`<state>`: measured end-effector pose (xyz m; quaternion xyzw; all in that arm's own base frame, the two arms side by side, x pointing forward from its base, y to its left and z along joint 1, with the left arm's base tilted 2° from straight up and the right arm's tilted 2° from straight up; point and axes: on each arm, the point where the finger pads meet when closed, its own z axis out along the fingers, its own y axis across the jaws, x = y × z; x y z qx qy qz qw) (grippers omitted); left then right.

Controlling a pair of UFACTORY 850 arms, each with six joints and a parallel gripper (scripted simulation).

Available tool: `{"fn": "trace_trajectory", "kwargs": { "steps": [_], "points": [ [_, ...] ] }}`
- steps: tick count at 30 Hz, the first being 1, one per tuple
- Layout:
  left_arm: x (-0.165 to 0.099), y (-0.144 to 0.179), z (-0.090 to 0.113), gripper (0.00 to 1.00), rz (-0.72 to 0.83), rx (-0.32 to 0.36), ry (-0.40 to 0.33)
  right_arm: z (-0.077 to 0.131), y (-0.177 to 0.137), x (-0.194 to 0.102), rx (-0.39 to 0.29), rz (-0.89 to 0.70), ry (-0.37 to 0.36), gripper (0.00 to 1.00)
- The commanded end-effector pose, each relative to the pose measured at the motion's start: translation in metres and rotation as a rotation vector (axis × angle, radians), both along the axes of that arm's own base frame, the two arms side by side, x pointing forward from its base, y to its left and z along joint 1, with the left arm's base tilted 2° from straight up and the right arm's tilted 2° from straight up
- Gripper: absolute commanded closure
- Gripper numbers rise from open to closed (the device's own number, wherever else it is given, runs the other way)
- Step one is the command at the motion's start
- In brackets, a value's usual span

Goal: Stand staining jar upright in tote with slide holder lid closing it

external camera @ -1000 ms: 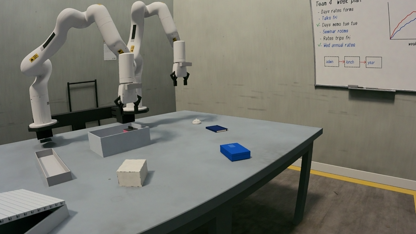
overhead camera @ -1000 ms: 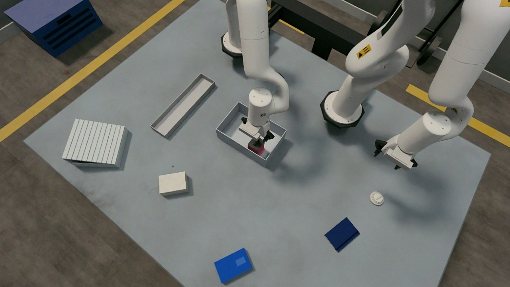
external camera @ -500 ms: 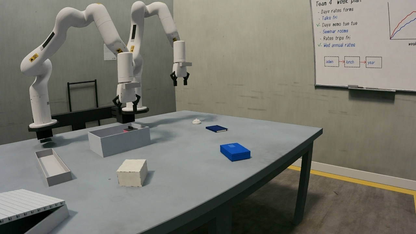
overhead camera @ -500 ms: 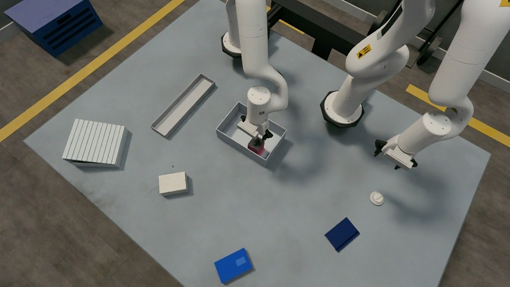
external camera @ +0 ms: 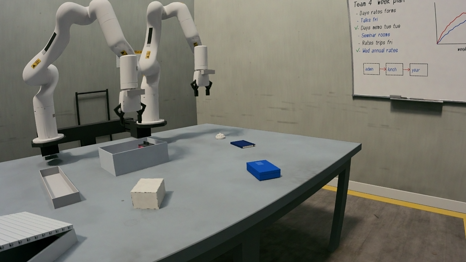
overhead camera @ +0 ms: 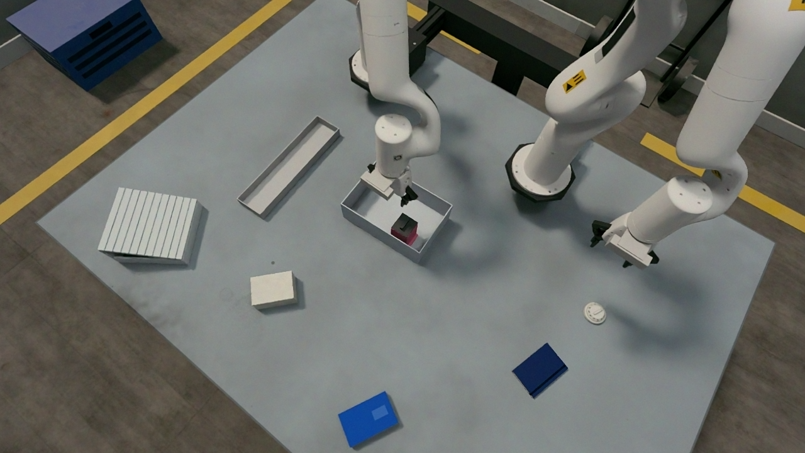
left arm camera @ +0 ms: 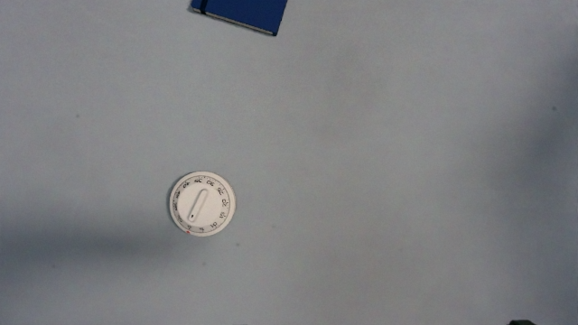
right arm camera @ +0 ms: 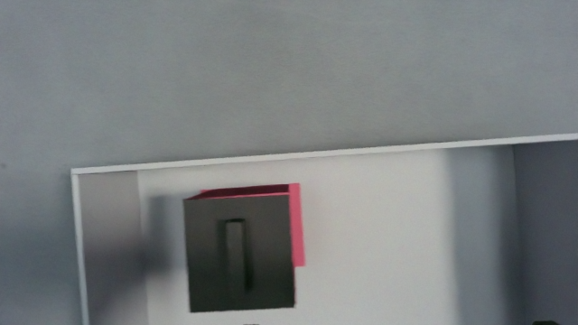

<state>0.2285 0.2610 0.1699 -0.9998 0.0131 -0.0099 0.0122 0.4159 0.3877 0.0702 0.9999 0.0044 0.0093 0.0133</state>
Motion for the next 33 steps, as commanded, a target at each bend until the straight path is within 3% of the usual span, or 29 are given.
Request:
{"fn": "trace_trajectory", "kwargs": {
  "steps": [1, 33],
  "points": [
    [0.0, 0.001, 0.0, 0.0, 0.0, 0.001, -0.001, 0.009, -0.017, -0.003, 0.004, 0.0, -0.003, 0.0],
    [0.0, 0.001, 0.0, 0.0, 0.0, 0.001, -0.001, 0.062, -0.153, -0.037, 0.004, 0.0, -0.003, 0.0]
  ]
}}
